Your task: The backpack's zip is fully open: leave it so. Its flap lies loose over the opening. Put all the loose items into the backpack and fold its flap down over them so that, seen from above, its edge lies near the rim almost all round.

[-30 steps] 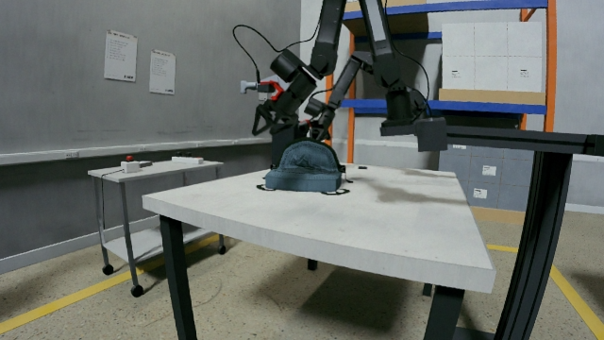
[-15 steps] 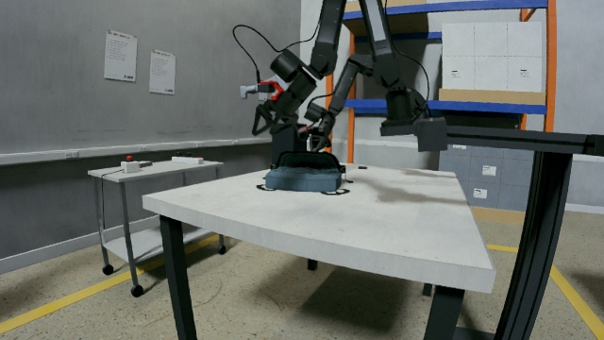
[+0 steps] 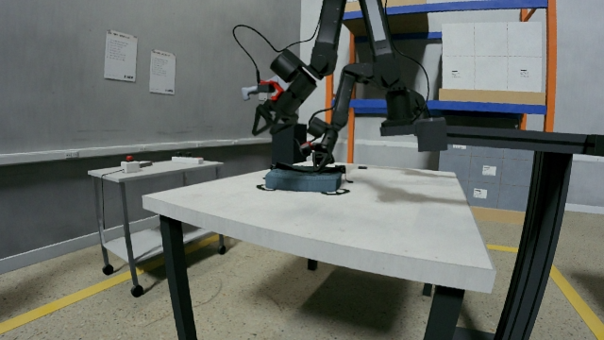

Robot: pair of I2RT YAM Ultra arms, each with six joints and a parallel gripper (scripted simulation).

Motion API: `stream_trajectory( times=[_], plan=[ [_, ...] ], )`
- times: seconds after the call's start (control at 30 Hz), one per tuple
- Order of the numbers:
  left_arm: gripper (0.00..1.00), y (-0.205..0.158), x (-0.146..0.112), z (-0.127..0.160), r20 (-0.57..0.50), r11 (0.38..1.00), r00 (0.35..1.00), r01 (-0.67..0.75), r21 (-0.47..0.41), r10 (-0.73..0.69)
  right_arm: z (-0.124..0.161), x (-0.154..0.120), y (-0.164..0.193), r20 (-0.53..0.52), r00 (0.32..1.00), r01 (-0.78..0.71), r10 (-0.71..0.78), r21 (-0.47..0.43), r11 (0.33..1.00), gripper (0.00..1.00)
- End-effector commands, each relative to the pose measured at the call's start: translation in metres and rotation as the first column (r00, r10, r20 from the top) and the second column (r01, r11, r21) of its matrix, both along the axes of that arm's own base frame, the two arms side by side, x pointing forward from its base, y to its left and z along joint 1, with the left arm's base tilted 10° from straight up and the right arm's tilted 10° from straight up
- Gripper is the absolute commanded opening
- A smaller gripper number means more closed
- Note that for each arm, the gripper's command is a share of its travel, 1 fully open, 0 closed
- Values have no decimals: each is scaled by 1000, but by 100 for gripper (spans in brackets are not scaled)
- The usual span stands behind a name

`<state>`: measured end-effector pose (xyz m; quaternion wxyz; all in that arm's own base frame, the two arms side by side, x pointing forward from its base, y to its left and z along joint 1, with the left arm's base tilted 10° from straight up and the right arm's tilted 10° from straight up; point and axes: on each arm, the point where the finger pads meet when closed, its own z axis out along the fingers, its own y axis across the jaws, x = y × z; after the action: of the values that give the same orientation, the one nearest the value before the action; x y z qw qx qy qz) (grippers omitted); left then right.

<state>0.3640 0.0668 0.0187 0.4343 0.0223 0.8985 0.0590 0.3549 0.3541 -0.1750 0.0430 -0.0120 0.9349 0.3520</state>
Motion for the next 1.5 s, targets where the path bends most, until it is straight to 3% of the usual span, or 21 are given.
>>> stream_trajectory(
  times=[0.0,0.7,1.03,1.07,1.47],
  plan=[
    [90,-1,3,4,13,1000,1000,5,3,-5,24,13,1,62,998,-4,2,37,999,0],
    [90,-1,3,4,13,1000,1000,5,3,-5,70,-10,-56,37,999,-6,5,27,1000,0],
    [90,-1,3,4,13,1000,1000,5,3,-5,71,-15,-54,37,999,-22,21,27,999,0],
    [90,-1,3,4,13,1000,1000,5,3,-5,72,-7,-69,67,998,9,-9,0,1000,90],
    [90,-1,3,4,13,1000,1000,5,3,-5,107,-1,-162,282,957,119,-62,-189,975,90]
  ],
)
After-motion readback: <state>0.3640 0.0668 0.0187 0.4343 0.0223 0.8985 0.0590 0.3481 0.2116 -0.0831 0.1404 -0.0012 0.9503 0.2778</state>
